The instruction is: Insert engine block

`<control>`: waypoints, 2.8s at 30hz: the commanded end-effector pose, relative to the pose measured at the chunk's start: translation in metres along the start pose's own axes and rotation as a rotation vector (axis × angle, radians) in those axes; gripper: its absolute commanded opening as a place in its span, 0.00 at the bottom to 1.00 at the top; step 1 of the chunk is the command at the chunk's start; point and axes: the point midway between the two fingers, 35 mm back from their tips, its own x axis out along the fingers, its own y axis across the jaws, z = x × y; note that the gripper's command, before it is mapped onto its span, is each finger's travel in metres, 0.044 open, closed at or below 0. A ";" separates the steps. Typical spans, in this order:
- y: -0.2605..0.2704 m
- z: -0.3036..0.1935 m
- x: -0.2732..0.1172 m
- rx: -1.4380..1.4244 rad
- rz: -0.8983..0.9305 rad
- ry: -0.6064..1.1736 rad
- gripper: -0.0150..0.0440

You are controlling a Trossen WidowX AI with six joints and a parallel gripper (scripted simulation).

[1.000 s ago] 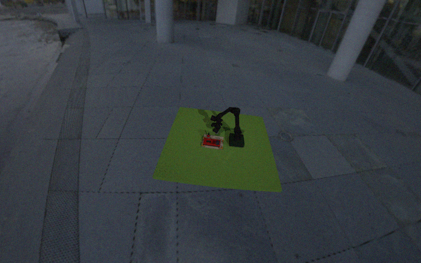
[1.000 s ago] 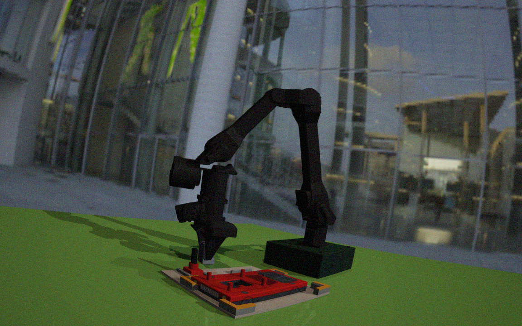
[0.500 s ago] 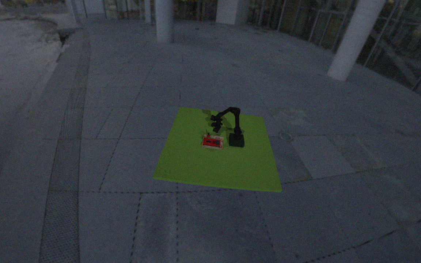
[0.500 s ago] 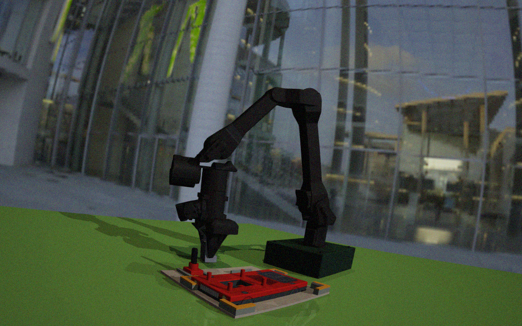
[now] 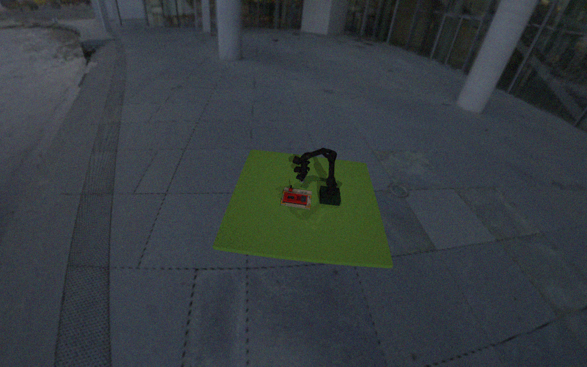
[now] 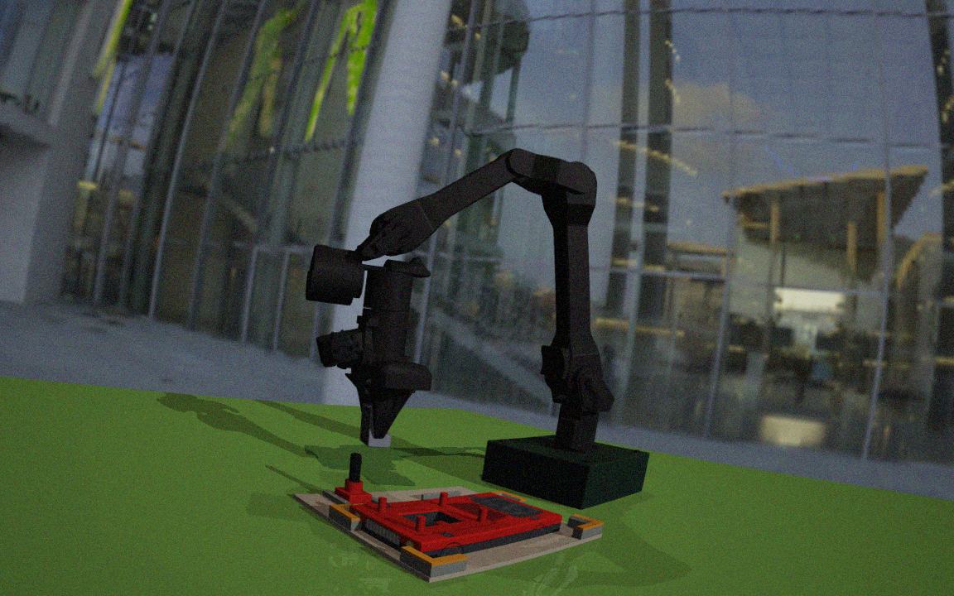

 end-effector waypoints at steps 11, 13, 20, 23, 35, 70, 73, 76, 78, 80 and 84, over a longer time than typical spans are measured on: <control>0.000 0.004 -0.051 -0.002 -0.006 -0.020 0.25; 0.001 0.004 -0.057 -0.002 -0.005 -0.020 0.25; 0.001 0.001 -0.080 -0.002 -0.005 -0.020 0.25; 0.002 0.000 -0.085 -0.002 -0.005 -0.020 0.25; 0.002 -0.002 -0.058 -0.002 -0.005 -0.019 0.25; 0.002 -0.023 -0.050 -0.004 -0.005 -0.744 0.25; 0.001 -0.023 -0.041 -0.004 -0.005 -0.744 0.25; 0.001 -0.023 -0.036 -0.004 -0.005 -0.744 0.25; 0.001 -0.023 -0.034 -0.004 -0.005 -0.744 0.25; 0.001 -0.023 -0.031 -0.004 -0.005 -0.744 0.25; 0.001 -0.023 -0.028 -0.004 -0.005 -0.744 0.25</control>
